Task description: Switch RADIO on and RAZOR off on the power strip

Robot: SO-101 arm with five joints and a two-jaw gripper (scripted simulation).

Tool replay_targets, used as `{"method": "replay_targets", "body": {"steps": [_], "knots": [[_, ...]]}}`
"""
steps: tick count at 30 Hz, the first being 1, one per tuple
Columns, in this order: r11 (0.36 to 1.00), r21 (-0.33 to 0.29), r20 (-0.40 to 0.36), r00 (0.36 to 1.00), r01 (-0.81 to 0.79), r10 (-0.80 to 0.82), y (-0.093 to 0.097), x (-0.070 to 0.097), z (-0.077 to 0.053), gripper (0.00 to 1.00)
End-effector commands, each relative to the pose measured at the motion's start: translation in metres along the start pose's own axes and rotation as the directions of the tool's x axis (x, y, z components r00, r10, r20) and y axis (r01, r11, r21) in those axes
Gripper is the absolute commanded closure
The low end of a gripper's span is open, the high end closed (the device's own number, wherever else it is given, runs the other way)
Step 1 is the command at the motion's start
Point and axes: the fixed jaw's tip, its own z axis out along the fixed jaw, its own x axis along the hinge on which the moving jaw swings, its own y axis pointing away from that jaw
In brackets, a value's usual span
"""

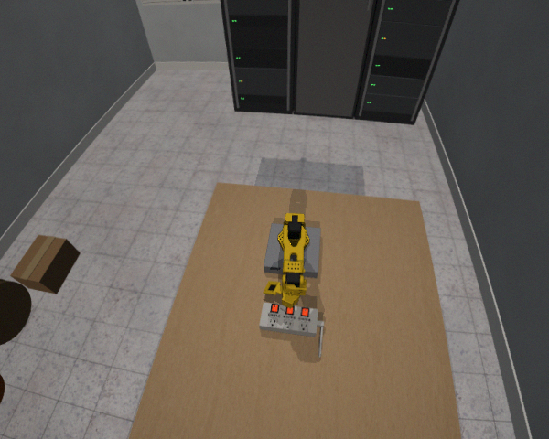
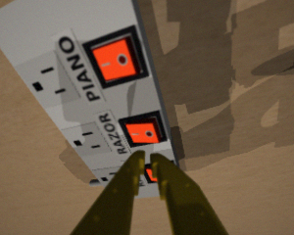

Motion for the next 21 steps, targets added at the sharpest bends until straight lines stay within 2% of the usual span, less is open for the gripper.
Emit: {"method": "replay_targets", "body": {"steps": [1,21], "knots": [[1.0,0.008,0.002,1.0,0.009,-0.009,-0.0025,-0.0003,0.0016,1.0],[1.0,0.008,0.002,1.0,0.009,-0.009,-0.0026,-0.0003,0.0082,1.0]]}}
